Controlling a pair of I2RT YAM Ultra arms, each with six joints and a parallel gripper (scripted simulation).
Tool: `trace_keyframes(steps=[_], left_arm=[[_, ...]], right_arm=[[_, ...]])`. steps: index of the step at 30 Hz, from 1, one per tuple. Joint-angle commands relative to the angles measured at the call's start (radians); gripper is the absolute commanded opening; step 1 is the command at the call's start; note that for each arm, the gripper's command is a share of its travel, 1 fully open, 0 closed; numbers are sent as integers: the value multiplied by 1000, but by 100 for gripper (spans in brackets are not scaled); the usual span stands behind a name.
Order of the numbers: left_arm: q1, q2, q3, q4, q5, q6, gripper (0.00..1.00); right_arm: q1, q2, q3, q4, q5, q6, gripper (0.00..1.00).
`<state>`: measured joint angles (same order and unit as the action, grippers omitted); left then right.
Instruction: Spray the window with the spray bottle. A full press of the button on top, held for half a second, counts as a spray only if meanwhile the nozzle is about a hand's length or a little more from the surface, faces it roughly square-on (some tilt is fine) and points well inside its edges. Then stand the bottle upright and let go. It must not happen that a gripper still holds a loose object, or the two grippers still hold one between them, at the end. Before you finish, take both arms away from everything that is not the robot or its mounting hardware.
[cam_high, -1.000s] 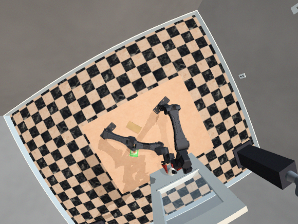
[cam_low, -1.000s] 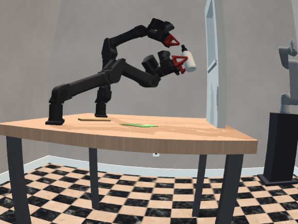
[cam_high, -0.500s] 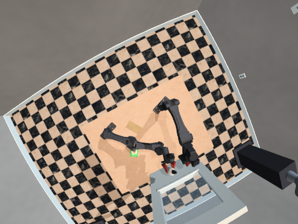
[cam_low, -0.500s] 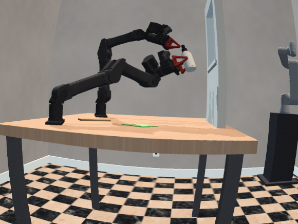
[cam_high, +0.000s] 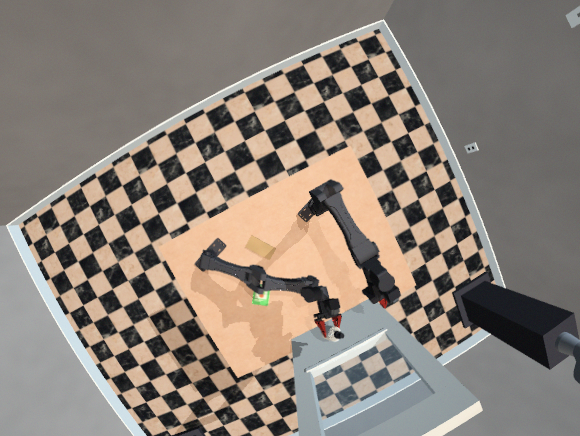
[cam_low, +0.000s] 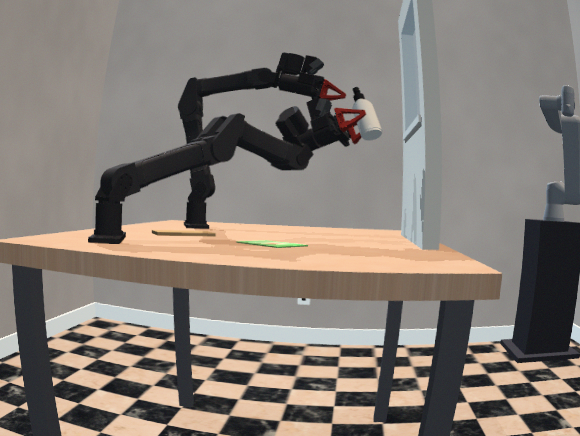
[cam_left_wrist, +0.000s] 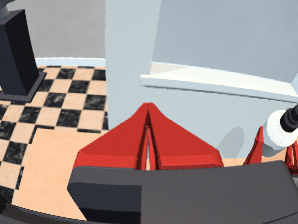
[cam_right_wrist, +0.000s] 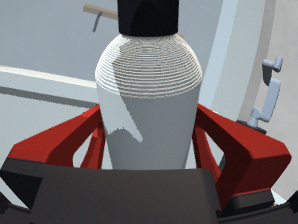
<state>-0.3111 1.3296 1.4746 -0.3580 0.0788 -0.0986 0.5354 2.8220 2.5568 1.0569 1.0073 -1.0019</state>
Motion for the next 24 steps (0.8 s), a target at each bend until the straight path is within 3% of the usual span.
trace_keyframes(steps=[1,19,24], left_arm=[[47,-70,-54,103,-28,31,0],[285,-285,-386,377,-84,106,0],[314,-304,-417,408,-71,110,0]], right_arm=[[-1,-34,35,16,-24,8,0],[-1,-34,35,16,-24,8,0],[-1,-34,35,16,-24,8,0]])
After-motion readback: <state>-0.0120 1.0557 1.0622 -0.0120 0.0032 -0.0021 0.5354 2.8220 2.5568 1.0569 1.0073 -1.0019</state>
